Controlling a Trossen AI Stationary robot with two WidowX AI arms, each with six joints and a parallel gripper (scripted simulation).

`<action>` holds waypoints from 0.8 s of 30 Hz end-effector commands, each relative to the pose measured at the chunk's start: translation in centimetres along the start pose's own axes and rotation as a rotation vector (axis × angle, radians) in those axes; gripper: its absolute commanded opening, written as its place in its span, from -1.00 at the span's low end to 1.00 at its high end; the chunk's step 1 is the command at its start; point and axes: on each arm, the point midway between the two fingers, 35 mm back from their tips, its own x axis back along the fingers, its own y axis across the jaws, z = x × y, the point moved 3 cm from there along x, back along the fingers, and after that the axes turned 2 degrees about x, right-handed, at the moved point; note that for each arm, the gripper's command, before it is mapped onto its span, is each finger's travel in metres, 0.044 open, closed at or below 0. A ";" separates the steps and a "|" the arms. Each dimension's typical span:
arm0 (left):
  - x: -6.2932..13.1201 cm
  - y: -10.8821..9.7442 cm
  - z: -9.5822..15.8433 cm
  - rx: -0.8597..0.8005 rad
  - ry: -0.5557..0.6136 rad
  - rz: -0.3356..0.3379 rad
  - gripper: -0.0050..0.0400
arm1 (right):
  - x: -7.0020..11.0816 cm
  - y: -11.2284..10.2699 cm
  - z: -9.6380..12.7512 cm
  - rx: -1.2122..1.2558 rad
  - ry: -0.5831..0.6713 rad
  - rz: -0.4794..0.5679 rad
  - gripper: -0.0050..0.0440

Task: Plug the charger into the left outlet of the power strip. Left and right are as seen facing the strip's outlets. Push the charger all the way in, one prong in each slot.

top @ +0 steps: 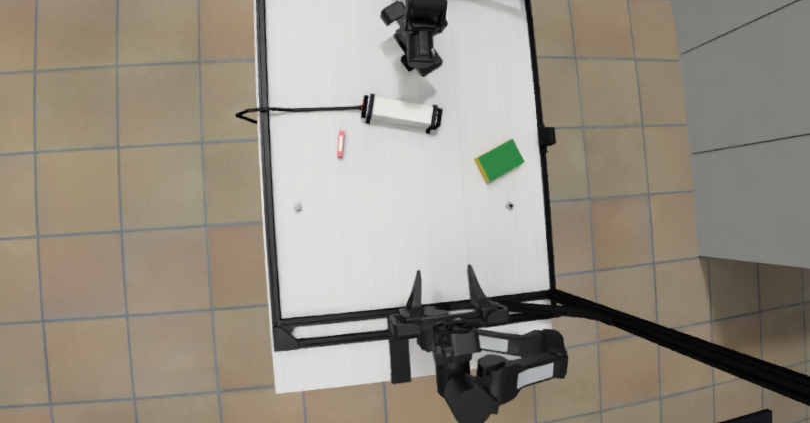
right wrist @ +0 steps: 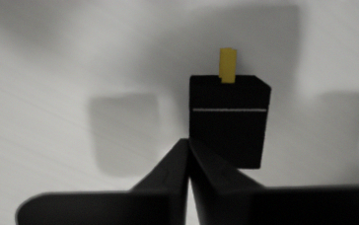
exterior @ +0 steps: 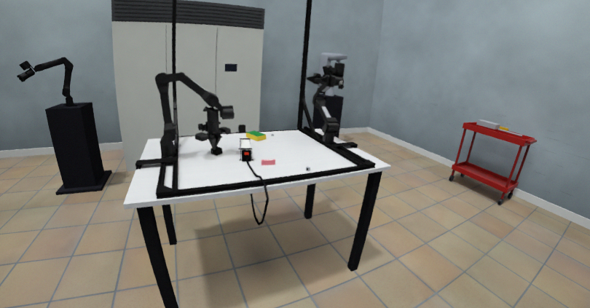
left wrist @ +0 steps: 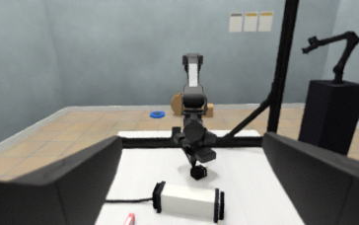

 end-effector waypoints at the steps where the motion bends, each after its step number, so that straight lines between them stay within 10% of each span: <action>1: 0.0 -0.1 -0.2 -0.006 -0.001 0.001 1.00 | -0.2 0.4 0.0 -0.001 0.002 -0.003 -1.00; 24: 0.0 -0.1 -0.2 -0.006 -0.001 0.001 1.00 | -0.2 0.7 0.0 -0.001 0.001 -0.005 -1.00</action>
